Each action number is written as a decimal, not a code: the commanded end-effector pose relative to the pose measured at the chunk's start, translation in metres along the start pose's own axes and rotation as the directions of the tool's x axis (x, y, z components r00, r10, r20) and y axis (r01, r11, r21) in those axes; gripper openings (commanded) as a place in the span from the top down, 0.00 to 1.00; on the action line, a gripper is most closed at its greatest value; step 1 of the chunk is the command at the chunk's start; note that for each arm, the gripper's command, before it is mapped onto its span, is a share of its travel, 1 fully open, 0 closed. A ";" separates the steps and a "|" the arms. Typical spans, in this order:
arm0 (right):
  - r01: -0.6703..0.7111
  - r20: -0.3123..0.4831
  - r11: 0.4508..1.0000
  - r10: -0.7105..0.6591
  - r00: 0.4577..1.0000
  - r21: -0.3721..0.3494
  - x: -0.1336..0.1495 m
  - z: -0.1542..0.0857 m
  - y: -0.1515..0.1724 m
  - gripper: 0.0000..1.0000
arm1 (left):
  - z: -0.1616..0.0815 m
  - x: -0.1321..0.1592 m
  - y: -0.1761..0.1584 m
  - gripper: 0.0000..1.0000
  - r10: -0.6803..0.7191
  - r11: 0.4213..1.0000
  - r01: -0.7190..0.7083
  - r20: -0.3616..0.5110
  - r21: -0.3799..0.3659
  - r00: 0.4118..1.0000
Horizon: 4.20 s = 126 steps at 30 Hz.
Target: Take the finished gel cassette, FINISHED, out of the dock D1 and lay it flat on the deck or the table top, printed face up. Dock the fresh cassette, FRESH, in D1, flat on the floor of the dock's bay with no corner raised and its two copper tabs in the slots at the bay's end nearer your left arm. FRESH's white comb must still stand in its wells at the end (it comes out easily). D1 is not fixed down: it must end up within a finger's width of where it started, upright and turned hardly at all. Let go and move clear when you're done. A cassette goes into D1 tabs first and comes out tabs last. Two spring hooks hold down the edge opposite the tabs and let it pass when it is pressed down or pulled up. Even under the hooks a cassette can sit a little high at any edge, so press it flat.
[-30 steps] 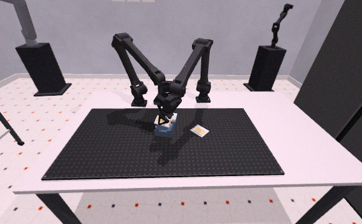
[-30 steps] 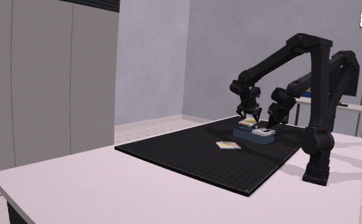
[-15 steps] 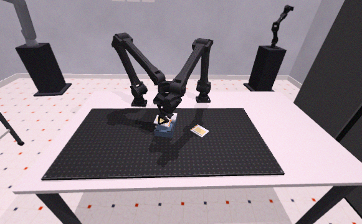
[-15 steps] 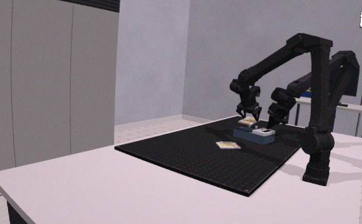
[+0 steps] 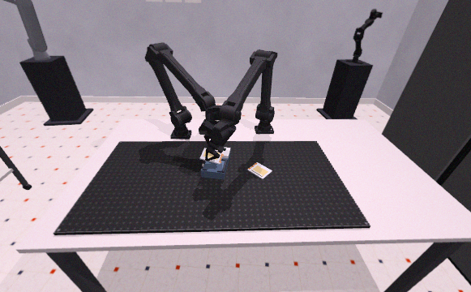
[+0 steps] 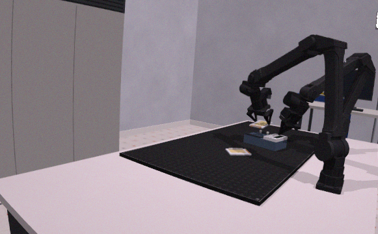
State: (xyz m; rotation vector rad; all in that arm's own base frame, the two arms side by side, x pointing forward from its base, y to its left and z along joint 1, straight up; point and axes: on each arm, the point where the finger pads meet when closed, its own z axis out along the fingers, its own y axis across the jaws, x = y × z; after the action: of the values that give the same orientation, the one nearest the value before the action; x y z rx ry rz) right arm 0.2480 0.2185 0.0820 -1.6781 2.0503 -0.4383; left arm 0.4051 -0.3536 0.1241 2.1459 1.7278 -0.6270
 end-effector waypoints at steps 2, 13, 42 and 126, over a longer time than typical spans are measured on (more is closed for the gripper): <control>0.063 -0.126 0.991 -0.077 0.989 -0.114 0.049 0.039 0.051 1.00 | -0.013 -0.012 0.016 1.00 0.024 0.999 -0.024 0.016 -0.039 1.000; 0.063 -0.126 0.991 -0.077 0.989 -0.114 0.049 0.039 0.051 1.00 | -0.003 -0.004 0.008 1.00 0.024 0.999 -0.024 0.016 -0.039 1.000; 0.000 0.000 1.000 0.000 1.000 -0.001 0.039 0.031 0.040 1.00 | 0.005 0.002 0.003 1.00 0.024 0.999 -0.024 0.016 -0.039 1.000; -0.006 0.012 1.000 0.006 1.000 0.006 -0.002 -0.008 -0.001 1.00 | 0.005 0.002 0.003 1.00 0.024 0.999 -0.024 0.016 -0.039 1.000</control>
State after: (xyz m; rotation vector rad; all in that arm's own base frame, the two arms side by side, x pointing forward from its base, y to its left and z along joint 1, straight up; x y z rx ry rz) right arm 0.2429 0.2137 0.0824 -1.6711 2.0362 -0.4413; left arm 0.4039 -0.3529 0.1127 2.1384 1.7128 -0.6155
